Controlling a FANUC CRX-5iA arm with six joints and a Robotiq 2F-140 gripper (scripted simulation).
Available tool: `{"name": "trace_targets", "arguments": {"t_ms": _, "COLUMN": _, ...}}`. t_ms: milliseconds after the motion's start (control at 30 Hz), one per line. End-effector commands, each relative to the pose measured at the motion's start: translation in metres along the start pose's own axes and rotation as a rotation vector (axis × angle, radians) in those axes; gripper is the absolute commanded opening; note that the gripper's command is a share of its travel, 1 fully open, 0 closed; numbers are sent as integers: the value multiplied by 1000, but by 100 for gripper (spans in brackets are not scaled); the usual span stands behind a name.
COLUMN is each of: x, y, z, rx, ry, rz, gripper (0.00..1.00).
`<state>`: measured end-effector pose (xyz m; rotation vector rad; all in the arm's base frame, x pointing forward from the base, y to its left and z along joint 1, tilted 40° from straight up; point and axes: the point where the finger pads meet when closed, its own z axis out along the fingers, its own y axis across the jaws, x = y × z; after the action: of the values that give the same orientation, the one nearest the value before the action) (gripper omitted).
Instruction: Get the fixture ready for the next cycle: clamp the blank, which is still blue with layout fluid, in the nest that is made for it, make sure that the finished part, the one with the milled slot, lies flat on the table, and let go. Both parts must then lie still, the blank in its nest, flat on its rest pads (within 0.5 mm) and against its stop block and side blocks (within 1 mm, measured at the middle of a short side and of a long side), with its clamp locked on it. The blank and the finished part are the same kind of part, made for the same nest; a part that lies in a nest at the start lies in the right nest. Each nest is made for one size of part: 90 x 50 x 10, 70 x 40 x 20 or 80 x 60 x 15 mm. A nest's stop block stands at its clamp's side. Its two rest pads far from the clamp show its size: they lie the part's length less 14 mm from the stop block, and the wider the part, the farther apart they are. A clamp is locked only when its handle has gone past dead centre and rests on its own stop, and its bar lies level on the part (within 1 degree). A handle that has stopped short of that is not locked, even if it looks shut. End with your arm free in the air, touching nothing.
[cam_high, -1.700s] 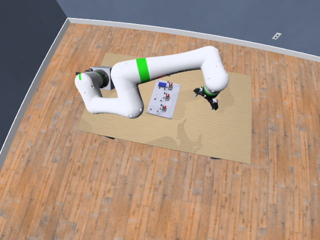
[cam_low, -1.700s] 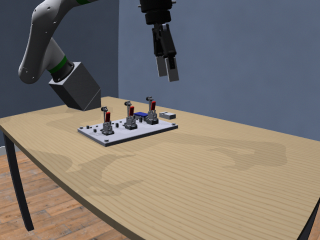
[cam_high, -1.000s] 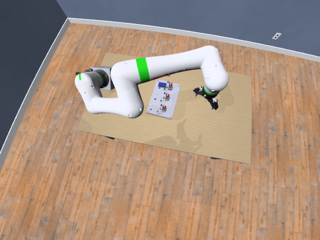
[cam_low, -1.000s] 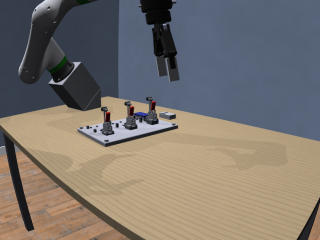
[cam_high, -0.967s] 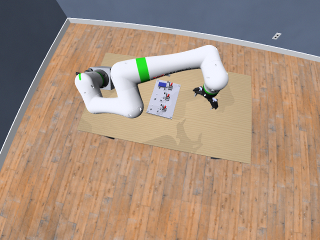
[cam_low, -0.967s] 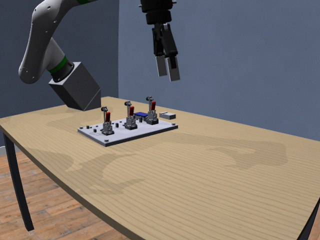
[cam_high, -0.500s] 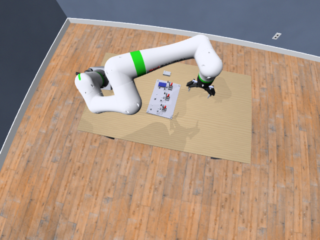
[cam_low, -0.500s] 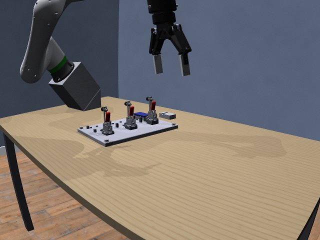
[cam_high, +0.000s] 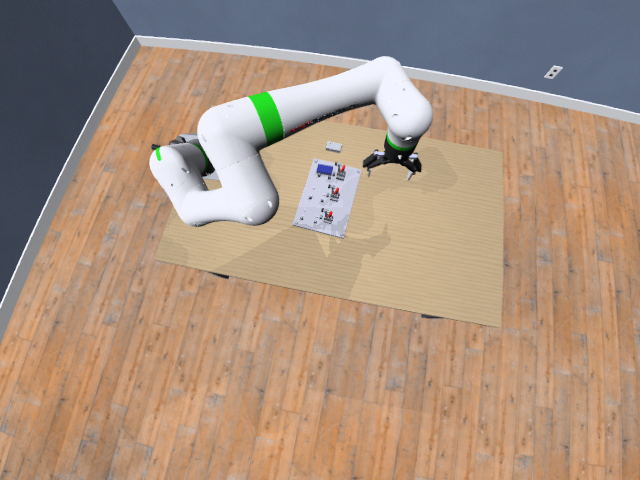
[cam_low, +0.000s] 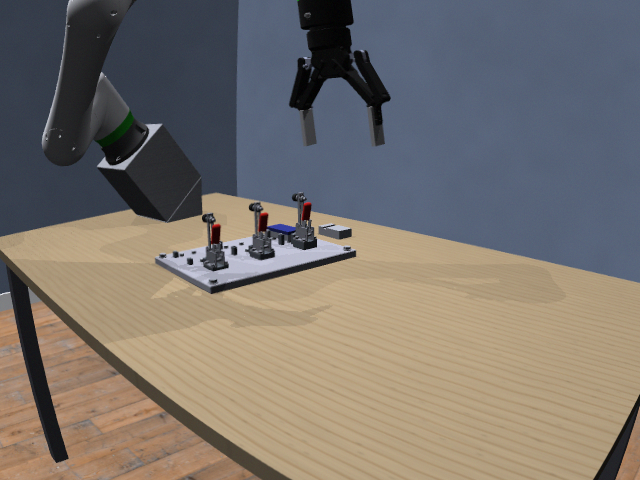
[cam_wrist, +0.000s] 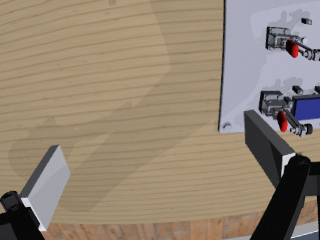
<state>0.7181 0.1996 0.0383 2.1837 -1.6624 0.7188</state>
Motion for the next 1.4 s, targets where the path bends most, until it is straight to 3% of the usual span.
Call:
{"name": "trace_targets", "arguments": {"t_ms": 0, "x": -21, "y": 22, "z": 1, "rx": -8, "ry": 4, "rz": -152, "gripper": 100}}
{"name": "trace_targets", "arguments": {"t_ms": 1133, "x": -21, "y": 22, "z": 1, "rx": -8, "ry": 4, "rz": -152, "gripper": 100}}
{"name": "trace_targets", "arguments": {"t_ms": 1167, "x": -40, "y": 46, "z": 3, "rx": -18, "ry": 9, "rz": -308, "gripper": 100}}
{"name": "trace_targets", "arguments": {"t_ms": 1367, "x": -40, "y": 46, "z": 3, "rx": -18, "ry": 9, "rz": -308, "gripper": 100}}
